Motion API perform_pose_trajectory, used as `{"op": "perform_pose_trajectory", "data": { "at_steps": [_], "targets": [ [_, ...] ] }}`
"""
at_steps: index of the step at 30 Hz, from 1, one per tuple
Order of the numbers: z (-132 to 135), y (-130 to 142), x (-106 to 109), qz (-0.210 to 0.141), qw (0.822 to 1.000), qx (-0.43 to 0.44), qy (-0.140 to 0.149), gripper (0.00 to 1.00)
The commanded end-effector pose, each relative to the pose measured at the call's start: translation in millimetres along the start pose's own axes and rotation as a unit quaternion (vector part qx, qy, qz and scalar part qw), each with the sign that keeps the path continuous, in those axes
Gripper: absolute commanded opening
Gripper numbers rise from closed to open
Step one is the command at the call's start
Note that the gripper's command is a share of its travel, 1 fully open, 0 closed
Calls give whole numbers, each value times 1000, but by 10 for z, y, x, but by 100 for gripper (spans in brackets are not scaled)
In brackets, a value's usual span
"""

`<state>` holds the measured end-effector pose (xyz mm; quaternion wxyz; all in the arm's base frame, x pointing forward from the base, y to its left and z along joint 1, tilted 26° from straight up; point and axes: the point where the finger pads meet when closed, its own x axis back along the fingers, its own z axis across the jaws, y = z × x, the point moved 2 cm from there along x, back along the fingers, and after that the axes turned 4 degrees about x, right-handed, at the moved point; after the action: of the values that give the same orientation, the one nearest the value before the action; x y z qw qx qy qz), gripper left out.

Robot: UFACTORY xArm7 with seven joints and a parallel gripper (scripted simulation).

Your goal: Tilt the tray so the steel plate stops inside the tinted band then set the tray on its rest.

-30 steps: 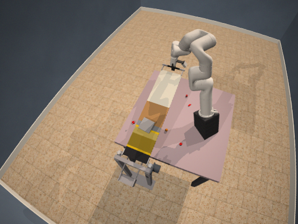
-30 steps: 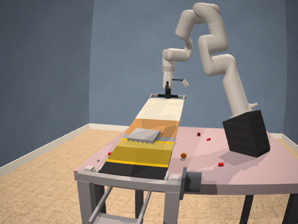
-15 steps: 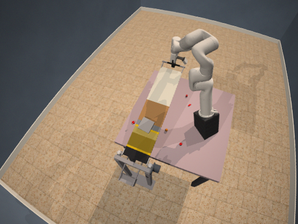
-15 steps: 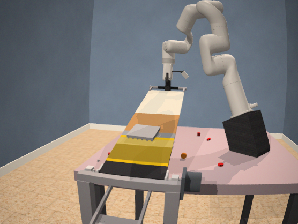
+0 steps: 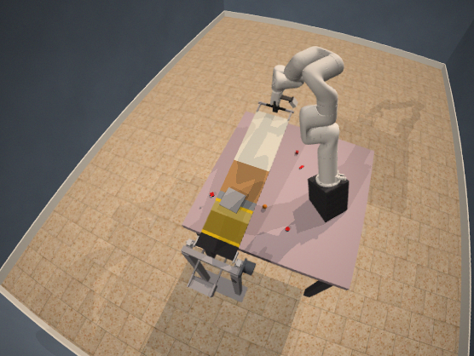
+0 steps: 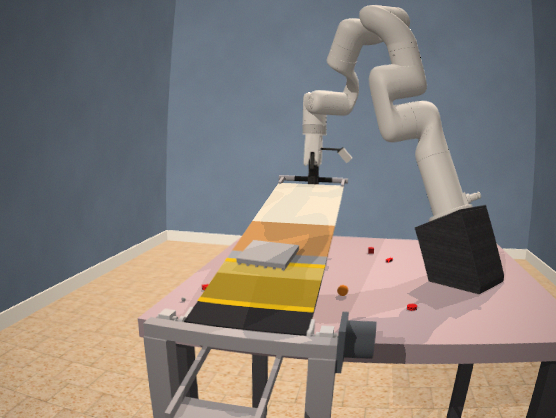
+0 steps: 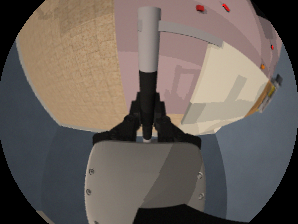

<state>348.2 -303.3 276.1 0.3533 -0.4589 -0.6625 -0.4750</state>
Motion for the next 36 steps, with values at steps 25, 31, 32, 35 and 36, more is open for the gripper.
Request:
{"op": "perform_pose_trajectory", "data": {
  "at_steps": [25,31,32,35,36],
  "targets": [
    [-13,9,2,-1,1000,0,-2,0],
    [-14,9,-2,-1,1000,0,-2,0],
    [-14,9,-3,-1,1000,0,-2,0],
    [-14,9,-5,-1,1000,0,-2,0],
    [-14,9,-6,-1,1000,0,-2,0]
  ]
}}
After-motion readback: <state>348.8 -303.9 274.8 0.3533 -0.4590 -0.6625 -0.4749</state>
